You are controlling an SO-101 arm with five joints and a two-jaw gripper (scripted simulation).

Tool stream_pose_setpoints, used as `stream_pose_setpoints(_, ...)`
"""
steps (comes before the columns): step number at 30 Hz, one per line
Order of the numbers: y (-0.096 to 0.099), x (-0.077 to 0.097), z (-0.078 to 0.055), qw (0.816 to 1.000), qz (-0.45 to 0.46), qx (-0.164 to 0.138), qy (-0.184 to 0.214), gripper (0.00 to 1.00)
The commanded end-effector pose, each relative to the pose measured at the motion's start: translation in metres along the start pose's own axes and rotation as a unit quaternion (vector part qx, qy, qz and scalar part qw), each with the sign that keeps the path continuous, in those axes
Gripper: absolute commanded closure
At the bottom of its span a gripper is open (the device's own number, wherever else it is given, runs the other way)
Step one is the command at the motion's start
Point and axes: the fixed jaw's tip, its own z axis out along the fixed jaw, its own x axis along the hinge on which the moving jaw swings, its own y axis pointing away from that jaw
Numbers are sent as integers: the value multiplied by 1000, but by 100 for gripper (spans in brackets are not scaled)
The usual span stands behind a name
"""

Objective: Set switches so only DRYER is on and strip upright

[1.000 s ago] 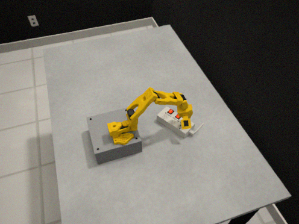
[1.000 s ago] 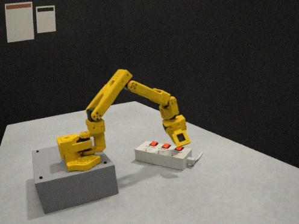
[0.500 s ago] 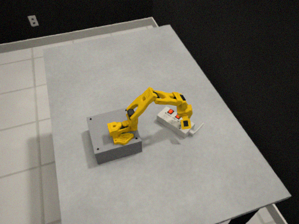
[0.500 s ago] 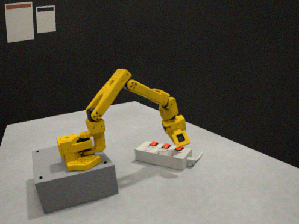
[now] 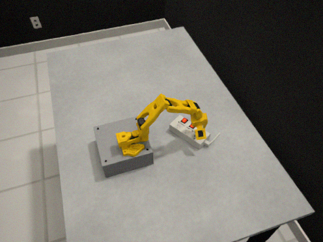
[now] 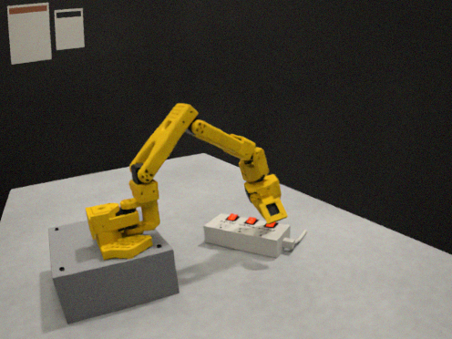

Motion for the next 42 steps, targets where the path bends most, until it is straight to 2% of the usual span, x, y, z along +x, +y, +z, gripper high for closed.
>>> stream_pose_setpoints(1, -20, -12, 17, 999, 3, 44, -20, 100)
stream_pose_setpoints(42, -28, -17, 24, 999, 5, 43, -20, 100)
